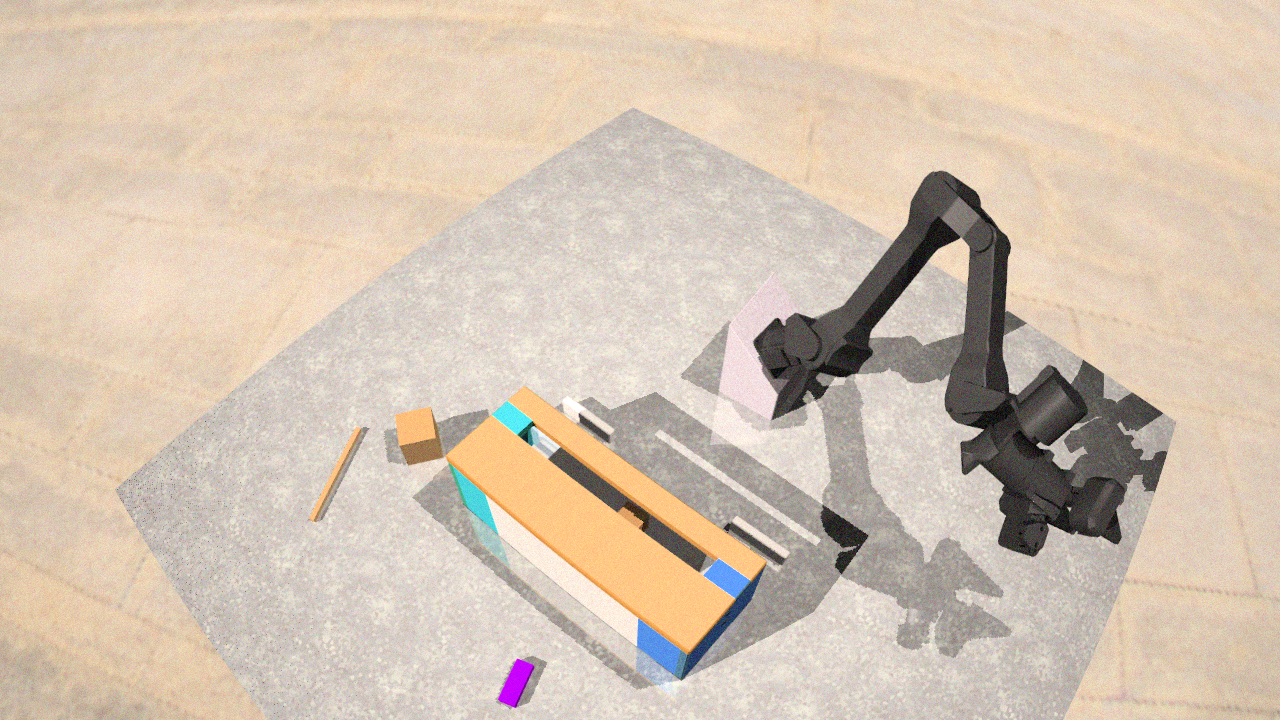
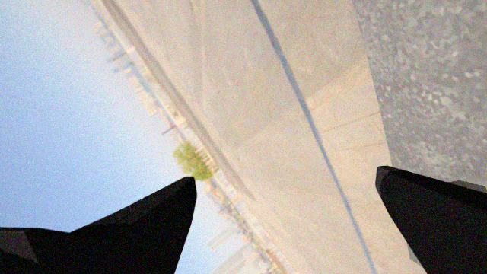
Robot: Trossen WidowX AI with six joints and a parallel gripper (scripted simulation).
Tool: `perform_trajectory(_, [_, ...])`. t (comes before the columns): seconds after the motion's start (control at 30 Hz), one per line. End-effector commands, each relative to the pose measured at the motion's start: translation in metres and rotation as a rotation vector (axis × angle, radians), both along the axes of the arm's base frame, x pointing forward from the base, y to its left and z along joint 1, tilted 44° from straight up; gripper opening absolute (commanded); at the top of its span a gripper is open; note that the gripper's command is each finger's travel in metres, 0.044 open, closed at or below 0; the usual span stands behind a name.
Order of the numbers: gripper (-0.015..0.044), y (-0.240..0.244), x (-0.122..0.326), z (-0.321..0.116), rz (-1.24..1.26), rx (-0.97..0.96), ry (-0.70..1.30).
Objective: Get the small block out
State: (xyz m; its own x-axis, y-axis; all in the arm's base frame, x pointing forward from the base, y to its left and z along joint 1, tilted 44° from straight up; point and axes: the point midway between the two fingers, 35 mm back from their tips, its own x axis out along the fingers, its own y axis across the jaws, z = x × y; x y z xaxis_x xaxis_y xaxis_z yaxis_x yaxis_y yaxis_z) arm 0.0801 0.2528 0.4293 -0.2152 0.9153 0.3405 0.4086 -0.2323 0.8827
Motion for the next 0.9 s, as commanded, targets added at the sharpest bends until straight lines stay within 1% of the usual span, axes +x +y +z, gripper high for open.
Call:
perform_trajectory(0.0, [0.04,0.001,0.002,-0.001,-0.008,-0.002,-0.006])
perform_trajectory(0.07, [0.04,0.005,0.018,-0.006,-0.075,-0.02,-0.052])
perform_trajectory(0.2, [0.04,0.014,0.08,-0.032,-0.309,-0.119,-0.239])
perform_trajectory(0.3, [0.04,0.011,0.126,-0.055,-0.456,-0.225,-0.387])
perform_trajectory(0.37, [0.04,0.007,0.146,-0.066,-0.51,-0.277,-0.452])
perform_trajectory(0.63, [0.04,-0.02,0.212,-0.111,-0.648,-0.501,-0.693])
perform_trajectory(0.87, [0.04,-0.054,0.258,-0.151,-0.667,-0.697,-0.947])
